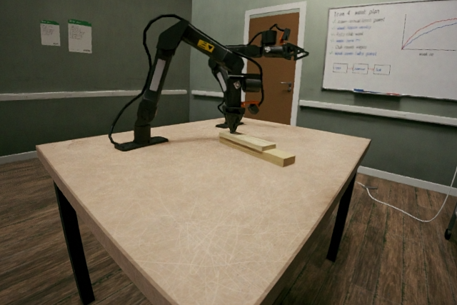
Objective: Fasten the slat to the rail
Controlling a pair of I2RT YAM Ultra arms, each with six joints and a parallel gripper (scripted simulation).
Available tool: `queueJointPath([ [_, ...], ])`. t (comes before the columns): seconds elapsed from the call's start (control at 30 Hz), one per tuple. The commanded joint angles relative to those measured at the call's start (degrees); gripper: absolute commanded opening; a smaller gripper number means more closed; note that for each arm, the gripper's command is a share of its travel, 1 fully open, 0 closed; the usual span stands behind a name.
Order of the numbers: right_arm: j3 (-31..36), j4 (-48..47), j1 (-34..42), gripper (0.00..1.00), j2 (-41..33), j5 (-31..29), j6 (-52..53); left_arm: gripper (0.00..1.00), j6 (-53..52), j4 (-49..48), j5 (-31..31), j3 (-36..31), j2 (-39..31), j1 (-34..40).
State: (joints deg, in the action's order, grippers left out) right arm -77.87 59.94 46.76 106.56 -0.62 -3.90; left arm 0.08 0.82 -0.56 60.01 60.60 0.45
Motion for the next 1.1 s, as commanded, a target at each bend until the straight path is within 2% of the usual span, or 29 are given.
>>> queueJointPath([
  [0.0,1.0,0.53,0.22,0.12,-0.35,1.13,6.35,1.0,-0.09,-1.08,0.53,0.29,-0.74,-0.43],
  [1.07,1.15,0.55,0.23,0.12,-0.31,1.09,38.38,1.0,-0.09,-1.08,0.53,0.29,-0.74,-0.43],
])
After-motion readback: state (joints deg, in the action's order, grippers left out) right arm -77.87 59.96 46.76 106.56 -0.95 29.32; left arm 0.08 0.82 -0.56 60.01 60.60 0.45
